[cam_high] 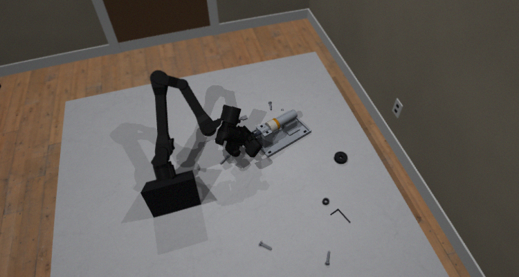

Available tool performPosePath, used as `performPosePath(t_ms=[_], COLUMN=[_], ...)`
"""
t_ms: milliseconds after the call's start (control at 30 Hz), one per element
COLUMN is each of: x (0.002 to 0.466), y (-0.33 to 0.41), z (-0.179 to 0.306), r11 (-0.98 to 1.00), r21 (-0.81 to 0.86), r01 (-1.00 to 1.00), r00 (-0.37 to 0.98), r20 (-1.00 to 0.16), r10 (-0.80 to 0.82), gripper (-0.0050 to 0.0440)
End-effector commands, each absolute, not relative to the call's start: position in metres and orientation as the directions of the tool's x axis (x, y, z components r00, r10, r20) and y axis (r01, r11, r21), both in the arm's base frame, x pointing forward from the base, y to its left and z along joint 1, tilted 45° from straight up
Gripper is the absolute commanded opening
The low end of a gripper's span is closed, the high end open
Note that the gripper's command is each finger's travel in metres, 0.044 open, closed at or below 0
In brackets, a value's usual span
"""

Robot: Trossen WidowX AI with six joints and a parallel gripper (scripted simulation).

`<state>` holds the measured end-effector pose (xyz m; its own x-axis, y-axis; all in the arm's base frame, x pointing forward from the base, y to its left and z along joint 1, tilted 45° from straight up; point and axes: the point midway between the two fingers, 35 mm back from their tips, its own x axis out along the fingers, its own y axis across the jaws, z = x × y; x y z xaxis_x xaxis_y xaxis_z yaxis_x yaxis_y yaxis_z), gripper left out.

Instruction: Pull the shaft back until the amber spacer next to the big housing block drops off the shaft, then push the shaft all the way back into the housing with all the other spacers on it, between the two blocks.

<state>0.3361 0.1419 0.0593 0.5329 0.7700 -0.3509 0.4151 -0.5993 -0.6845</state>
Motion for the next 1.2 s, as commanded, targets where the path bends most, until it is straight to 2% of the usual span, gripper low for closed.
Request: performPosePath(t_ms=[0, 1167], x=[0.3363, 0.328], y=[0.1386, 0.1354], z=[0.0671, 0.0642], r11=[-0.6, -0.601], r21=[-0.671, -0.672], r01=[0.435, 0.434], r00=[0.546, 0.545], r20=[-0.333, -0.335], r10=[0.769, 0.769], gripper=[-0.005, -0.005])
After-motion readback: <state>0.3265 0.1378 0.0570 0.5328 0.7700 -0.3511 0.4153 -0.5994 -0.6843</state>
